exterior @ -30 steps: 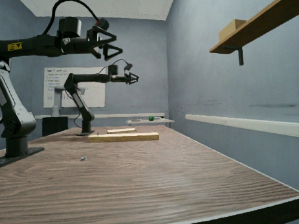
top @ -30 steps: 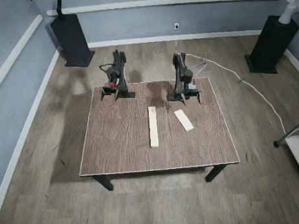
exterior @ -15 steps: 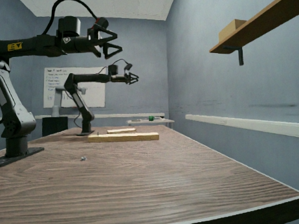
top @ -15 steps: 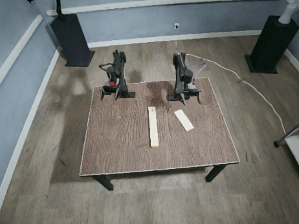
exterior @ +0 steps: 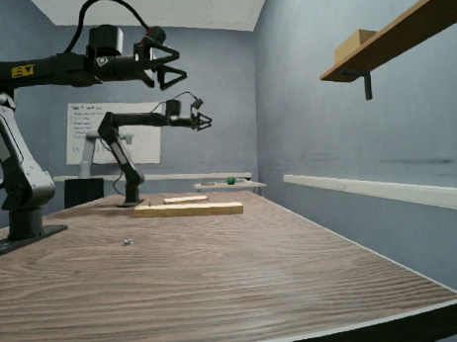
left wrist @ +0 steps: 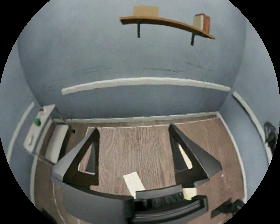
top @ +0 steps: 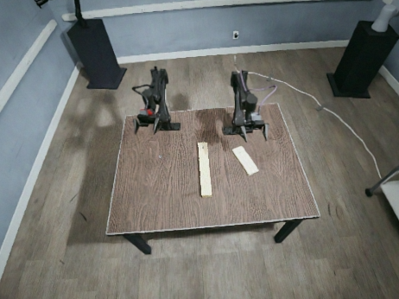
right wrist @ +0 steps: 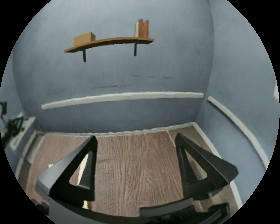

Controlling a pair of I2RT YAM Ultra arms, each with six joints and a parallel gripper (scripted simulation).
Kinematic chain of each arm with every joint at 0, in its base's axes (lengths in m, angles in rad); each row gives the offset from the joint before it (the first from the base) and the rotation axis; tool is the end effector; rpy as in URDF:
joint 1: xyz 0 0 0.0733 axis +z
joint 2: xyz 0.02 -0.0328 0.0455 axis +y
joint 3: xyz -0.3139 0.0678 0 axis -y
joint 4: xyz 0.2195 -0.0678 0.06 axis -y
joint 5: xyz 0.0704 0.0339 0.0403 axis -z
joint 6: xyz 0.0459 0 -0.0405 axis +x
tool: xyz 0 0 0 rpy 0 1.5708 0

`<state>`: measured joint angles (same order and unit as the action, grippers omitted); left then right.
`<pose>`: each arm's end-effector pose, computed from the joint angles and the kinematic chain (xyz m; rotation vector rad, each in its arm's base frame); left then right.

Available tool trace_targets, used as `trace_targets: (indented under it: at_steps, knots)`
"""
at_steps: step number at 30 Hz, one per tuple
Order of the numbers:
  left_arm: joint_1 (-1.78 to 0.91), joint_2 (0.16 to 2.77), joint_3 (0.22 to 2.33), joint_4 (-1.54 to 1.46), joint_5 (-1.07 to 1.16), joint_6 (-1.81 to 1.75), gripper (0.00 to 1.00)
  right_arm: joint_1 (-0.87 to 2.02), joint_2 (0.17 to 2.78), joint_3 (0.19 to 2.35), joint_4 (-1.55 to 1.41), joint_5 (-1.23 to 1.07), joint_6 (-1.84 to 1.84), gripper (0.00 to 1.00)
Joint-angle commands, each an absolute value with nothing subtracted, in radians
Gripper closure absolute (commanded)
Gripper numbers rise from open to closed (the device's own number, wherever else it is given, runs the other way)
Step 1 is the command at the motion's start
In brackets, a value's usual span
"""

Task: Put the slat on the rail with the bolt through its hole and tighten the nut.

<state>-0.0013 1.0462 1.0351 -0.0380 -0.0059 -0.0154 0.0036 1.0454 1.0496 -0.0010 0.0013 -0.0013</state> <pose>0.1991 0.0011 0.4421 -0.0160 1.6198 -0.0081 0.1981 0.0018 0.4515 -0.0028 1.5676 0.0008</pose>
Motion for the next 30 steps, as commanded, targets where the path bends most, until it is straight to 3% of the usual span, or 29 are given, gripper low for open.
trace_targets:
  at_steps: [1,30]
  knots:
    - [-0.013,1.062,1.025,-0.072,0.008,-0.035,0.0,0.0,1.045,1.052,0.005,0.0,0.0,0.0]
    - [-0.048,1.112,0.942,-0.385,0.007,-0.173,0.0,0.0,1.045,1.052,0.005,0.0,0.0,0.0]
